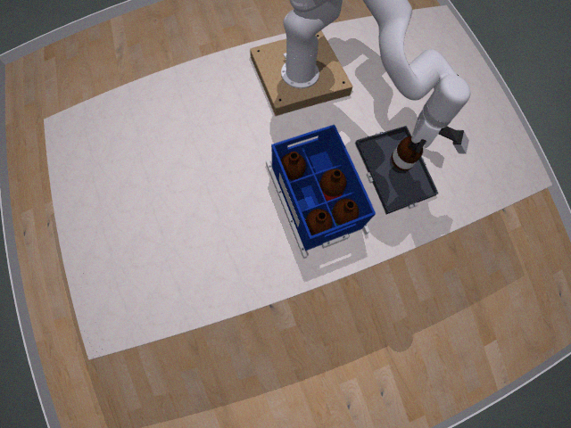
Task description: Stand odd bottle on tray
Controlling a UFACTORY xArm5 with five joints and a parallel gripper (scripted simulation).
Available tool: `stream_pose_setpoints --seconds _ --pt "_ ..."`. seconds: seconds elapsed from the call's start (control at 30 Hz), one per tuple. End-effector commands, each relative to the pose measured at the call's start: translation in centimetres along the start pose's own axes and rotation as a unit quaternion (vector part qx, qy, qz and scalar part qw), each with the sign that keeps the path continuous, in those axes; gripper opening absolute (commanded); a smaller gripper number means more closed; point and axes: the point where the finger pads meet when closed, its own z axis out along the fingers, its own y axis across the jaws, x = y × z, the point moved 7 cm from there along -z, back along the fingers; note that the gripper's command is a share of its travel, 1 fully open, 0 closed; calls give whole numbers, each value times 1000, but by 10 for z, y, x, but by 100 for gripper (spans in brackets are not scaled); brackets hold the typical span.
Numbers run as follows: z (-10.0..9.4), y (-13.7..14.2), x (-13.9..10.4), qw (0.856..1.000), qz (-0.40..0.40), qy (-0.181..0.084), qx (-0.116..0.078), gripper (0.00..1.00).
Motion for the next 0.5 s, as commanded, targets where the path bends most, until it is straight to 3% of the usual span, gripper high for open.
stream_pose_setpoints --seconds 0.0,0.47 --pt "11 1 1 1000 0 2 -1 0" --pt "35 1 1 1000 0 2 -1 0"
